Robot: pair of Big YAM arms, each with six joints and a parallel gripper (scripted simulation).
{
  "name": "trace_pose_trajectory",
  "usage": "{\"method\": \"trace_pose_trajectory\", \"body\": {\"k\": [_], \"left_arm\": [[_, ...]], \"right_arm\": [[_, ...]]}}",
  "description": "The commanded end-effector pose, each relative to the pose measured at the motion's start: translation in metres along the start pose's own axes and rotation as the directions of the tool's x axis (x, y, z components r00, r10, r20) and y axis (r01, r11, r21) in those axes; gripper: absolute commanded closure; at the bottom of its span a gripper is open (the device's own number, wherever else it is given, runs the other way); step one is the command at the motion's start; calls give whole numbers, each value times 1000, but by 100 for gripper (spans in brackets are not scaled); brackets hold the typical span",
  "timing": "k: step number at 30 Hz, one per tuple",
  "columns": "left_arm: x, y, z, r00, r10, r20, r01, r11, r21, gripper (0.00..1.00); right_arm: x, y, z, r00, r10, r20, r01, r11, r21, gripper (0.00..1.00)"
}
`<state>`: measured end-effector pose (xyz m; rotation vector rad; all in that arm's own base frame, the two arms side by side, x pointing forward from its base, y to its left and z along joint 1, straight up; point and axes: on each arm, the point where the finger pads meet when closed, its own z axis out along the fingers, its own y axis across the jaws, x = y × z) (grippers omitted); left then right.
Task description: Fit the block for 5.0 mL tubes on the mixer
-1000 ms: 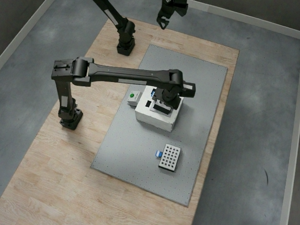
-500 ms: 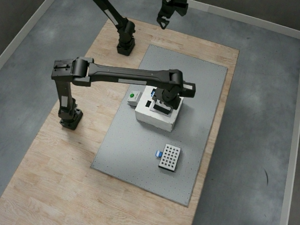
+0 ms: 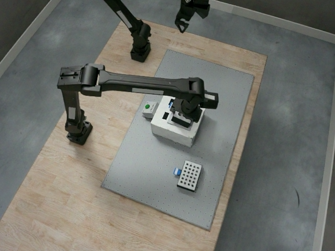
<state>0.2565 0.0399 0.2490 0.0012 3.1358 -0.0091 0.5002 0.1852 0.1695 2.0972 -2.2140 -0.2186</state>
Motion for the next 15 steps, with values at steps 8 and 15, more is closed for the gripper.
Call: {"method": "trace_pose_trajectory", "body": {"k": [8, 15], "left_arm": [[-12, 2, -17, 998, -2, 59, 3, 1000, -9, 0], [-16, 3, -25, 997, -2, 79, 3, 1000, -12, 0]], "right_arm": [[-1, -25, -59, 999, -12, 42, 7, 994, 112, 100], [-4, -31, -47, 998, 10, 55, -16, 994, 107, 100]]}}
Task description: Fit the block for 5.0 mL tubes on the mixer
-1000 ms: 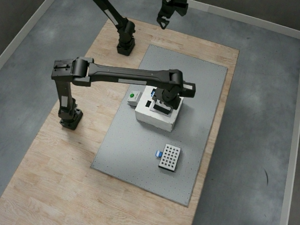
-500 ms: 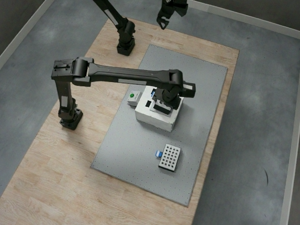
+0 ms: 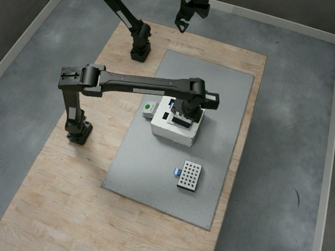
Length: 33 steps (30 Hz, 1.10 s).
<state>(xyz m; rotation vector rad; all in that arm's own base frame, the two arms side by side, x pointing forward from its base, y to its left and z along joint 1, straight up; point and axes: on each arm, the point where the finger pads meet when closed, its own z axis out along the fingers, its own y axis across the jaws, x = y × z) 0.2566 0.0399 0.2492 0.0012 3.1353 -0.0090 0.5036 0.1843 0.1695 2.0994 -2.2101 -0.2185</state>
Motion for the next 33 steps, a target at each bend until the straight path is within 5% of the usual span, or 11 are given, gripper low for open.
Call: {"method": "trace_pose_trajectory", "body": {"k": [1, 18, 33], "left_arm": [[-16, 3, -25, 997, -2, 80, 3, 1000, -12, 0], [-19, 3, -29, 996, -2, 91, 4, 1000, -14, 0], [-7, 2, -8, 999, -3, 37, 4, 1000, -6, 0]], "right_arm": [[-4, -28, -46, 998, 13, 57, -19, 994, 107, 100], [-11, -25, -41, 999, 7, 51, -13, 992, 129, 100], [-13, -24, -41, 999, 7, 45, -14, 991, 136, 100]]}}
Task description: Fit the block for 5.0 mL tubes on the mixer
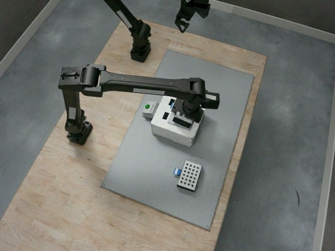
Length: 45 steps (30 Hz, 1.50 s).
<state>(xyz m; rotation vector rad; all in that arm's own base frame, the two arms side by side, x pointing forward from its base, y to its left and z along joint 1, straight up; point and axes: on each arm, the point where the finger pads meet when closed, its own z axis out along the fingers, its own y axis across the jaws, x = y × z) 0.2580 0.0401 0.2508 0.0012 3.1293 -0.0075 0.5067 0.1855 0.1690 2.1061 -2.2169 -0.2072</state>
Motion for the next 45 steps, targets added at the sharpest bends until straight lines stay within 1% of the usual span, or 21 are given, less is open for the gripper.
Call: {"method": "trace_pose_trajectory", "body": {"k": [1, 11, 22, 40, 45], "left_arm": [[-5, 1, -6, 1000, -3, 30, 4, 1000, -4, 0], [-3, 1, -4, 1000, -4, 23, 4, 1000, -3, 0], [-13, 3, -22, 998, -3, 66, 4, 1000, -10, 0], [-16, 3, -28, 997, -3, 80, 4, 1000, -13, 0], [-14, 3, -26, 997, -3, 74, 4, 1000, -12, 0]], "right_arm": [[-12, -21, -41, 999, 9, 44, -14, 992, 125, 100], [-13, -20, -42, 999, 10, 47, -16, 992, 128, 100], [-15, -19, -42, 999, 12, 50, -18, 991, 132, 100], [-18, -17, -43, 998, 14, 63, -22, 991, 135, 100], [-18, -16, -44, 998, 15, 65, -24, 990, 136, 100]]}}
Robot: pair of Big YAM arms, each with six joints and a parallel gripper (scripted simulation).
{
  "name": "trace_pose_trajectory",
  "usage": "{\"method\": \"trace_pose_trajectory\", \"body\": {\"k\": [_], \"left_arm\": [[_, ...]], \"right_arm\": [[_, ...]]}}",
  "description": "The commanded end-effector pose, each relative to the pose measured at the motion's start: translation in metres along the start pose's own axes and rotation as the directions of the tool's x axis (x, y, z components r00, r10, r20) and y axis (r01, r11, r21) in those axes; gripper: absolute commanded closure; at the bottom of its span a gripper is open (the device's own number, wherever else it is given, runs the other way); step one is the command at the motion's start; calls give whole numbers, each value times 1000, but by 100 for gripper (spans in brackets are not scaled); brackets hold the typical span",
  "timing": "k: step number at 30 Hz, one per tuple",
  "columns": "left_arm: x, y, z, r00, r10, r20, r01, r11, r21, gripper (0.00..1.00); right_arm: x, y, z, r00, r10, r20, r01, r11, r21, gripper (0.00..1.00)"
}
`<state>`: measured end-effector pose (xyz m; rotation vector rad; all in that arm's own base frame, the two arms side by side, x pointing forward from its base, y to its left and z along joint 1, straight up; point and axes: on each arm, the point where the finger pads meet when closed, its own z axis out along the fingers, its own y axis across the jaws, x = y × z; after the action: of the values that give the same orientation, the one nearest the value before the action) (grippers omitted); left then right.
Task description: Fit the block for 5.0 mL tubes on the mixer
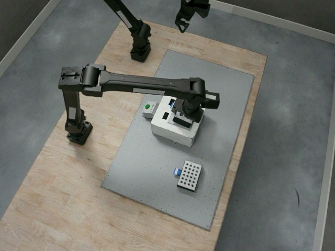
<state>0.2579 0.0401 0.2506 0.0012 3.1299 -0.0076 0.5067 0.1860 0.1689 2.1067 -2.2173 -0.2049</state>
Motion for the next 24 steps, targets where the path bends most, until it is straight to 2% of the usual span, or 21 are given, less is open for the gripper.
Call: {"method": "trace_pose_trajectory", "body": {"k": [1, 12, 24], "left_arm": [[-14, 3, -24, 998, -3, 70, 4, 1000, -11, 0], [-3, 1, -7, 1000, -4, 25, 4, 1000, -4, 0], [-1, 1, -4, 1000, -5, 17, 5, 1000, -3, 0]], "right_arm": [[-18, -16, -44, 998, 15, 66, -24, 991, 134, 100], [-19, -15, -45, 997, 18, 74, -28, 990, 137, 100], [-20, -14, -45, 997, 21, 80, -32, 990, 140, 100]]}}
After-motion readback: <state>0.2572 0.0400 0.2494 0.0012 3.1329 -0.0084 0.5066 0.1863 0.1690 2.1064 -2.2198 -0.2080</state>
